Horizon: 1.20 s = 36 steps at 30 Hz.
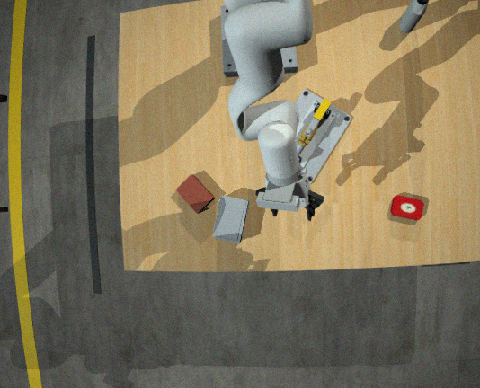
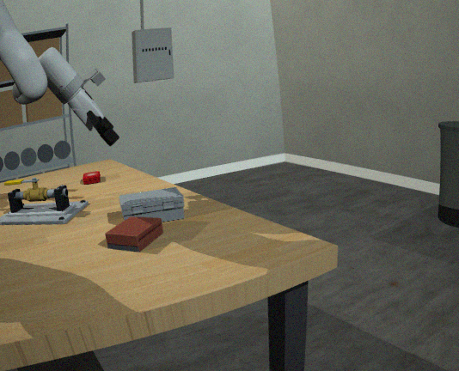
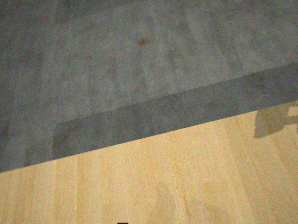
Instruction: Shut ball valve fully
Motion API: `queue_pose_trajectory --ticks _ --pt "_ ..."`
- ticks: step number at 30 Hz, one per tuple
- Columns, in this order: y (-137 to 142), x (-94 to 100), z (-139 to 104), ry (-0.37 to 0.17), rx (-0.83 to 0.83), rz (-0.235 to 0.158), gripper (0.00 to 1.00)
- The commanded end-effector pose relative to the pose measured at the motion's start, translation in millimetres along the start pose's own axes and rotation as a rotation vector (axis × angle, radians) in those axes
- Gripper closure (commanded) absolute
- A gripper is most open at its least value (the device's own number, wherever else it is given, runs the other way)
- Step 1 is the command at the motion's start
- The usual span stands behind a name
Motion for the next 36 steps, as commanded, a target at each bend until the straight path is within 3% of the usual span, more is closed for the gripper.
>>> queue_pose_trajectory --ticks 1,2,3,5,6,10,13,15,16,18,19,21,22,24,25,27,28,30,31,32,33,36 --pt "-27 20.3 -37 -0.118 -0.081 -0.015 0.0" --pt "-27 20.3 -37 -0.118 -0.081 -0.015 0.0" --pt "-35 28.7 -52 -0.162 -0.11 -0.028 0.0" --pt "-35 28.7 -52 -0.162 -0.11 -0.028 0.0" --pt "-42 38.6 -69 -0.208 -0.14 -0.045 0.0" --pt "-42 38.6 -69 -0.208 -0.14 -0.045 0.0" --pt "-54 62.2 -106 -0.302 -0.203 -0.098 0.0" --pt "-54 62.2 -106 -0.302 -0.203 -0.098 0.0" --pt "-57 75.3 -125 -0.347 -0.233 -0.131 0.0" --pt "-57 75.3 -125 -0.347 -0.233 -0.131 0.0" --pt "-58 88.8 -144 -0.387 -0.261 -0.169 0.0" --pt "-58 88.8 -144 -0.387 -0.261 -0.169 0.0" --pt "-58 102.1 -162 -0.422 -0.286 -0.209 0.0" --pt "-58 102.1 -162 -0.422 -0.286 -0.209 0.0" --pt "-57 115.0 -178 -0.451 -0.309 -0.249 0.0" --pt "-57 115.0 -178 -0.451 -0.309 -0.249 0.0" --pt "-54 126.8 -193 -0.474 -0.328 -0.288 0.0" --pt "-54 126.8 -193 -0.474 -0.328 -0.288 0.0" --pt "-51 137.2 -205 -0.492 -0.344 -0.323 0.0" --pt "-51 137.2 -205 -0.492 -0.344 -0.323 0.0" --pt "-48 146.1 -215 -0.506 -0.356 -0.354 0.0" --pt "-45 153.2 -223 -0.515 -0.366 -0.38 0.0"
Point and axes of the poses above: the point where the finger pads meet when closed, its own x axis back along the fingers, its own y axis across the jaws, z = x × y, the point moved 3 cm from there along x, back along the fingers, and after that the axes turned 7 degrees about -x, right-handed, at the moved point
